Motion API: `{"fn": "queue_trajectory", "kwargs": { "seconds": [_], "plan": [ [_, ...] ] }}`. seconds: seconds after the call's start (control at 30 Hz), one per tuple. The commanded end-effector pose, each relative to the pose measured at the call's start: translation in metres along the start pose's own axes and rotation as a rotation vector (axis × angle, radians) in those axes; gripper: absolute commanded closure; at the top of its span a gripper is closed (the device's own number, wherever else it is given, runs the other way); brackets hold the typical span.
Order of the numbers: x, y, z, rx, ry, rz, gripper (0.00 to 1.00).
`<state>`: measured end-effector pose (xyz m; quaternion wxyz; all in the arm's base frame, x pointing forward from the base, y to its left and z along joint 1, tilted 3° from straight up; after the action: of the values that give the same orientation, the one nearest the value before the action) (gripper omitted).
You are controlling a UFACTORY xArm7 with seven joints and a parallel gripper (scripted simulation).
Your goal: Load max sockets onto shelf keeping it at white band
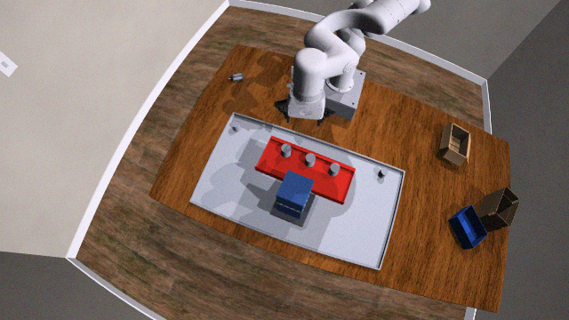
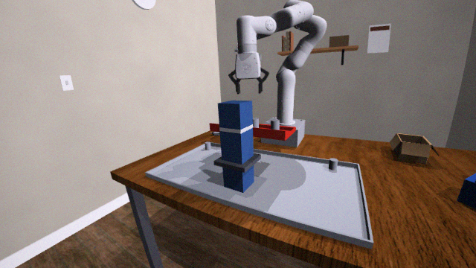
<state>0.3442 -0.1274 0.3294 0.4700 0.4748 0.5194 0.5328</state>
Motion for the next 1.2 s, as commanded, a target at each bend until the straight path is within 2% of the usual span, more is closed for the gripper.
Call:
{"fn": "queue_trajectory", "kwargs": {
  "seconds": [0.0,0.07,0.13,0.17,0.2,0.23,0.27,0.3,0.33,0.37,0.4,0.5,0.57,0.63,0.73,0.8,0.83,0.9,0.93,1.07,1.17],
  "plan": [
    [0.006,0.003,-0.004,0.004,-0.138,-0.007,0.00],
    [0.015,0.004,-0.012,0.005,-0.335,-0.007,0.00],
    [0.015,0.004,-0.012,0.005,-0.335,-0.007,0.00],
    [0.019,0.004,-0.015,0.005,-0.434,-0.006,0.00],
    [0.019,0.004,-0.015,0.005,-0.434,-0.006,0.00],
    [0.023,0.005,-0.018,0.004,-0.533,-0.006,0.00],
    [0.023,0.005,-0.018,0.004,-0.533,-0.006,0.00],
    [0.027,0.005,-0.022,0.003,-0.630,-0.005,0.00],
    [0.027,0.005,-0.022,0.003,-0.630,-0.005,0.00],
    [0.031,0.004,-0.025,0.002,-0.727,-0.004,0.00],
    [0.031,0.004,-0.025,0.002,-0.727,-0.004,0.00],
    [0.039,0.004,-0.030,-0.002,-0.914,-0.002,0.00],
    [0.039,0.004,-0.030,-0.002,-0.914,-0.002,0.00],
    [0.046,0.003,-0.036,-0.007,-1.090,0.002,0.00],
    [0.049,0.002,-0.038,-0.009,-1.172,0.005,0.00],
    [0.055,0.001,-0.042,-0.014,-1.326,0.010,0.00],
    [0.055,0.001,-0.042,-0.014,-1.326,0.010,0.00],
    [0.061,-0.001,-0.045,-0.019,-1.462,0.016,0.00],
    [0.061,-0.001,-0.045,-0.019,-1.462,0.016,0.00],
    [0.068,-0.004,-0.050,-0.027,-1.673,0.029,0.00],
    [0.070,-0.004,-0.051,-0.029,-1.712,0.032,0.00]
  ]
}}
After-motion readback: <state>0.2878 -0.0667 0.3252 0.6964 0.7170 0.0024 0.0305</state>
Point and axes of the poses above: the point where the finger pads meet when closed, its own y axis back along the fingers, its own x axis across the jaws, z = x × y, the point moved 10 cm from there along y, back along the fingers, and after that the axes turned 2 degrees about y, right-handed, at the moved point
